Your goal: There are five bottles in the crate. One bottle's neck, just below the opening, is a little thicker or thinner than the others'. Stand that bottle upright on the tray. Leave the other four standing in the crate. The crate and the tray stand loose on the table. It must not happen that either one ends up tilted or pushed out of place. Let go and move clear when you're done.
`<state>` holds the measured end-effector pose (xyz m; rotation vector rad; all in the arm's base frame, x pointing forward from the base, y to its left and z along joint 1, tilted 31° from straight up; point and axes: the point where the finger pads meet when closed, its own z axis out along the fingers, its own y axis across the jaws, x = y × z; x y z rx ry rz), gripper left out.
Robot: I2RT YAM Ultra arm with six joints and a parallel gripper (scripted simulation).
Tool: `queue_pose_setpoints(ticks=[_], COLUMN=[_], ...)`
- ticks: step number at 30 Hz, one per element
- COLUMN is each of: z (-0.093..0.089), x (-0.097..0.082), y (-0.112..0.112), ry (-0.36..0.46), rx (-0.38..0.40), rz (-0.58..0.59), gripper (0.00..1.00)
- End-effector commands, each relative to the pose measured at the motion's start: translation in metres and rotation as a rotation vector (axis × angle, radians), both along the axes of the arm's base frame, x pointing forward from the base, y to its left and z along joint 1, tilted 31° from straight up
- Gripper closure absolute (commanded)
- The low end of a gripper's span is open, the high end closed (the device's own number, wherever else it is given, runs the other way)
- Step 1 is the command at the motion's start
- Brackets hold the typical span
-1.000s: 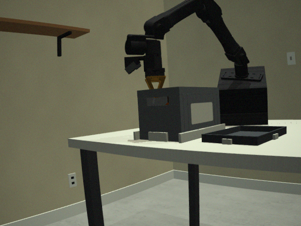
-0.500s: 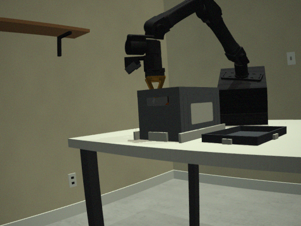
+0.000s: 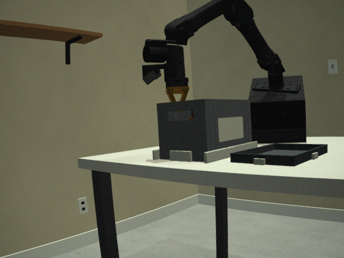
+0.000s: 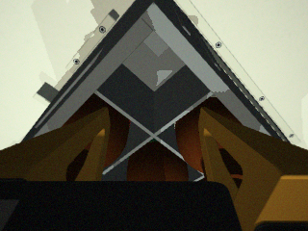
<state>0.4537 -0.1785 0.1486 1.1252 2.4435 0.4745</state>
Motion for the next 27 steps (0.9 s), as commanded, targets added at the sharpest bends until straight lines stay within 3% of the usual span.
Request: queue_pose_setpoints(ticks=[1, 14, 15, 27], z=[0.0023, 0.0023, 0.0023, 0.0023], x=[0.001, 0.001, 0.001, 0.001], y=[-0.0069, -0.0069, -0.0069, -0.0069], ry=[-0.013, -0.013, -0.013, -0.013], rx=[-0.016, -0.016, -0.016, -0.016], rz=[-0.017, -0.017, -0.017, -0.017], gripper=[0.39, 0.39, 1.0, 1.0])
